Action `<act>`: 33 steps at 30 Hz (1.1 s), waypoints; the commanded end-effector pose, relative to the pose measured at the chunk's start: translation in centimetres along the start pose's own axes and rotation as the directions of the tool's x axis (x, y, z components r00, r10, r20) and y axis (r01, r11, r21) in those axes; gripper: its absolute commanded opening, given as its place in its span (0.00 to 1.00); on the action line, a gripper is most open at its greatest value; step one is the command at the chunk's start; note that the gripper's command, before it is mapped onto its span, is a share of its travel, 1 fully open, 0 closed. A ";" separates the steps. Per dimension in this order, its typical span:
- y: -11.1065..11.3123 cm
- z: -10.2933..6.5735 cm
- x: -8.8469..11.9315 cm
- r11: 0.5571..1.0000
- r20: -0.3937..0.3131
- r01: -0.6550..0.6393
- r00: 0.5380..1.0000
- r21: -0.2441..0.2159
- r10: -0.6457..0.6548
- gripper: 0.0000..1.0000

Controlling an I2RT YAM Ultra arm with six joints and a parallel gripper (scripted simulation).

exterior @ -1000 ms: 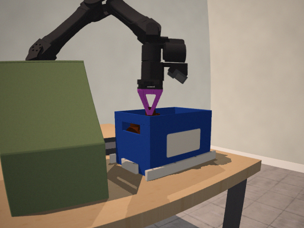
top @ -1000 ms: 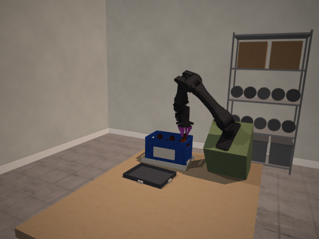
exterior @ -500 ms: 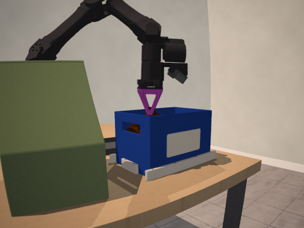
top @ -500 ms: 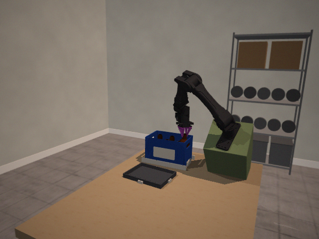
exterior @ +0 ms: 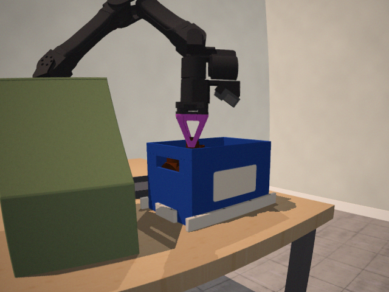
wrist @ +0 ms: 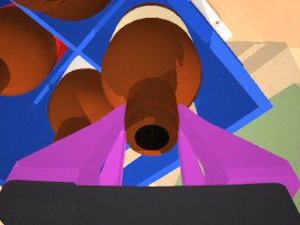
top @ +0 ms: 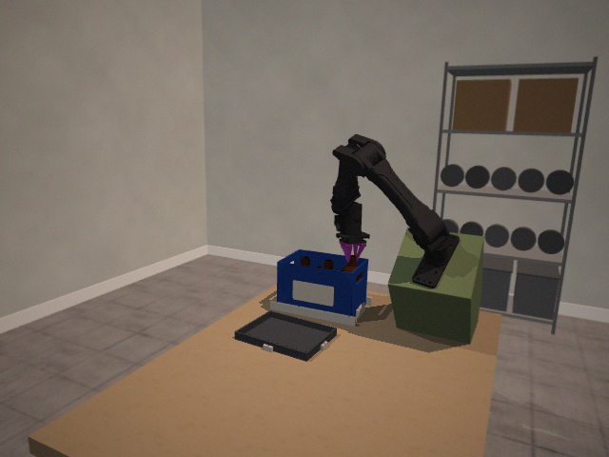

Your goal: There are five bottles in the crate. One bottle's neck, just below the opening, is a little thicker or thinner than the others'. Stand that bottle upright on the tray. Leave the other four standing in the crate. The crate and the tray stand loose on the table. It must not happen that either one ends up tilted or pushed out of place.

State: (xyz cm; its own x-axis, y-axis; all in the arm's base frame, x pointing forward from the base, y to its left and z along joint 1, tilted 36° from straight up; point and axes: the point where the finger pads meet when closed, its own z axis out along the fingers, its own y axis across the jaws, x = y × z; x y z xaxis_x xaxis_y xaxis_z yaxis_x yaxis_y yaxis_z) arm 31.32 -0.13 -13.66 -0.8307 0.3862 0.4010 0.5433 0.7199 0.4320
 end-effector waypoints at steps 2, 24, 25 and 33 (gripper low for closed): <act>0.3 -2.5 -1.6 1.000 0.060 0.008 0.998 -0.017 -0.007 0.00; 0.3 -2.7 -1.6 1.000 0.061 0.008 0.998 -0.015 -0.007 0.00; 0.3 -2.8 -1.6 1.000 0.061 0.008 0.998 -0.014 -0.007 0.00; 0.2 -3.3 -1.7 1.000 0.061 0.007 0.998 -0.012 -0.007 0.00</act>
State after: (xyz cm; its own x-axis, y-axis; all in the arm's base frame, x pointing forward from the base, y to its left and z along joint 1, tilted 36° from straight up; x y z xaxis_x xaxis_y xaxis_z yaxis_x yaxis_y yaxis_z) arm 31.45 -0.47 -13.26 -0.8305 0.3867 0.4010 0.5437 0.7194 0.4323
